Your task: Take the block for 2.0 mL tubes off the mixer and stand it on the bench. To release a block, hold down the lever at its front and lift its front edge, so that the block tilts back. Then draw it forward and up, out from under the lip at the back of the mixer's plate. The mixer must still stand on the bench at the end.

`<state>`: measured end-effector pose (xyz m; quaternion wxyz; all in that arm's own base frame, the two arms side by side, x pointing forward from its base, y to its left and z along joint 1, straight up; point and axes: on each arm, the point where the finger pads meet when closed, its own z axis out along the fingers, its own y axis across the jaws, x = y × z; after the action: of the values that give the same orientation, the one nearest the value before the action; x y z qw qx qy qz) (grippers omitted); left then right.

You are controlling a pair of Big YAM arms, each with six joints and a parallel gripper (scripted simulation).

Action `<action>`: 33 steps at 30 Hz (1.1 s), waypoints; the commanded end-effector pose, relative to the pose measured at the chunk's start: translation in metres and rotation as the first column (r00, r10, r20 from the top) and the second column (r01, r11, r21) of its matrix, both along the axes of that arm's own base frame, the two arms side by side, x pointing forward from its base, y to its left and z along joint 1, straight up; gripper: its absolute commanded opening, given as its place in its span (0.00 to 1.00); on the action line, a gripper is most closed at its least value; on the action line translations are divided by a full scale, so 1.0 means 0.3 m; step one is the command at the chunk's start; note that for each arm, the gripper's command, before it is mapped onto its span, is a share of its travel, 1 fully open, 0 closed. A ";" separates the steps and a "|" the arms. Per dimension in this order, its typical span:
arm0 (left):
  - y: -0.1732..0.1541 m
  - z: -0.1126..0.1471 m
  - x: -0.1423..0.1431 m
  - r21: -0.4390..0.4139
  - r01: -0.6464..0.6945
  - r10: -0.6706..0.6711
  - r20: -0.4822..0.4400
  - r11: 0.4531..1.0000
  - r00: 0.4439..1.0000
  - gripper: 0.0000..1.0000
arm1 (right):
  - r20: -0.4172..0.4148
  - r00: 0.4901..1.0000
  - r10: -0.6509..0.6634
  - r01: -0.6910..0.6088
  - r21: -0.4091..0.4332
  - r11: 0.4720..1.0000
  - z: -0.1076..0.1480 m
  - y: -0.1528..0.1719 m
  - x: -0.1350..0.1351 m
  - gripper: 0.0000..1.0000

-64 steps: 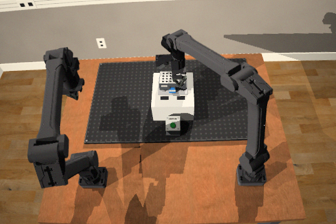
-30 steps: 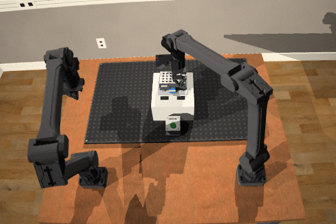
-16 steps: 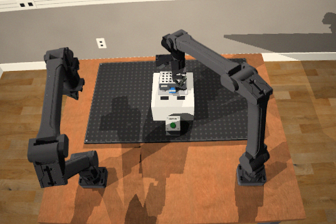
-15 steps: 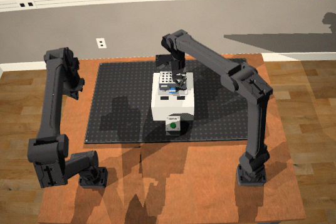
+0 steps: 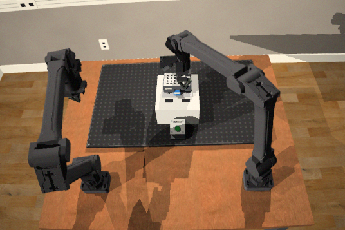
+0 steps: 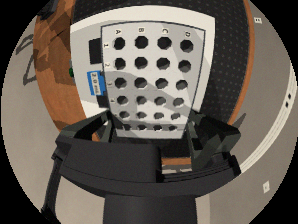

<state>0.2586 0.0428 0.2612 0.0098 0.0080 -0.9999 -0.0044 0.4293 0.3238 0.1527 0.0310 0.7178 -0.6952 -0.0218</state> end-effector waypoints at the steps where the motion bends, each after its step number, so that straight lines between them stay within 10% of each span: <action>1: 0.000 0.036 0.043 0.009 0.001 -0.001 0.033 1.000 0.999 0.00 | -0.006 1.000 0.022 -0.022 0.014 1.000 0.075 0.025 -0.066 0.00; 33: 0.003 0.044 0.042 0.009 -0.002 0.002 0.040 1.000 0.999 0.00 | -0.008 1.000 0.027 -0.027 0.013 1.000 0.078 0.026 -0.073 0.00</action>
<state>0.2589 0.0429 0.2608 0.0107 0.0080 -0.9999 -0.0042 0.4293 0.3238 0.1527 0.0311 0.7177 -0.6953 -0.0218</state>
